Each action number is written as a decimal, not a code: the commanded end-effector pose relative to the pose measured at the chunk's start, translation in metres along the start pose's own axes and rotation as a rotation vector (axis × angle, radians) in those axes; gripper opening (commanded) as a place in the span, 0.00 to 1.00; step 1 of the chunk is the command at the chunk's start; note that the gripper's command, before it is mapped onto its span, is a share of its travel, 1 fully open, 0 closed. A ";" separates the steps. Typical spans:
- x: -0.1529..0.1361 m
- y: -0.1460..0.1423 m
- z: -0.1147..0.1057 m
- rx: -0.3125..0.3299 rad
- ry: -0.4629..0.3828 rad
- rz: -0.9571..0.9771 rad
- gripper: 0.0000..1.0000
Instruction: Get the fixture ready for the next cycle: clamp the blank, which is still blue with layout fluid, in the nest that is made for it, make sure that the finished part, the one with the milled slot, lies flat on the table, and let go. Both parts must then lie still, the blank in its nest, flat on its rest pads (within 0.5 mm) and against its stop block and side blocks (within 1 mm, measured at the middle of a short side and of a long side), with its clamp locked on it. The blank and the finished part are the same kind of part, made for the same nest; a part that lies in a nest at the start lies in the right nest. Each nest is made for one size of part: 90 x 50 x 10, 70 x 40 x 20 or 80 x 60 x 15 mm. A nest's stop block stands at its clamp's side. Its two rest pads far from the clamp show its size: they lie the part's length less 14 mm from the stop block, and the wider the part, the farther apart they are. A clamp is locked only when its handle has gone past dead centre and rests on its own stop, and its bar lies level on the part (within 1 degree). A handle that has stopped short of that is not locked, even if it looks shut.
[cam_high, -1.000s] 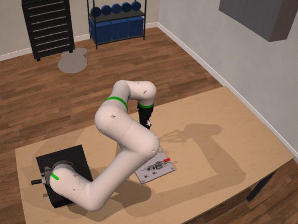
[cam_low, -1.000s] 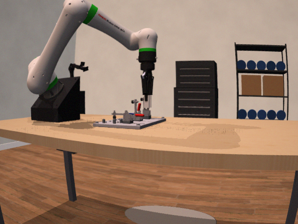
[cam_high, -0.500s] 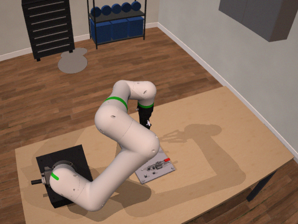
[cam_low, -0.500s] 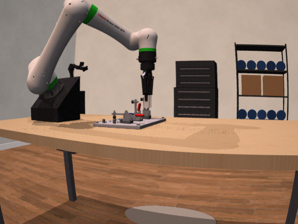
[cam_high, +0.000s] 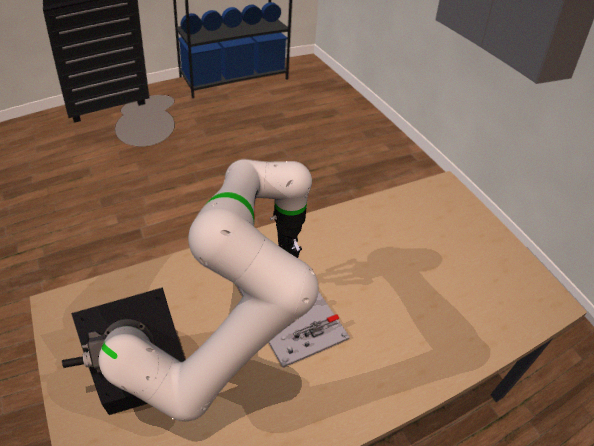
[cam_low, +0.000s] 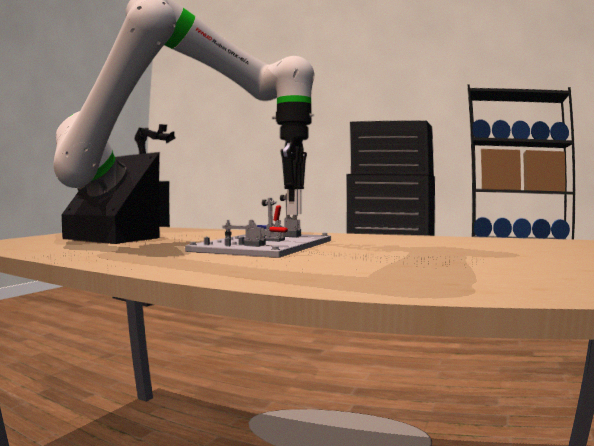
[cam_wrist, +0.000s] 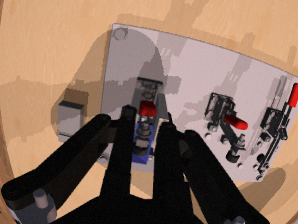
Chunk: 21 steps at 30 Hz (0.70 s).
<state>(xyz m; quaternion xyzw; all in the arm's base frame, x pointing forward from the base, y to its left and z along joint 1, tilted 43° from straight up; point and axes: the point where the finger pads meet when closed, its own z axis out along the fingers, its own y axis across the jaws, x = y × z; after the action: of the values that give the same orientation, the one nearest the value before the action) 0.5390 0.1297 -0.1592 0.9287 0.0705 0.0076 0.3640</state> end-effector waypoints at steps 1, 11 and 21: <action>0.000 0.000 0.000 0.000 0.000 0.000 0.00; 0.002 0.000 0.000 0.000 0.000 0.000 0.00; 0.004 0.000 0.000 0.000 0.000 0.000 0.00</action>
<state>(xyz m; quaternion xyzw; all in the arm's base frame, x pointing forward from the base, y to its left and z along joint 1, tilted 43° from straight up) 0.5419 0.1301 -0.1593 0.9287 0.0704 0.0073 0.3641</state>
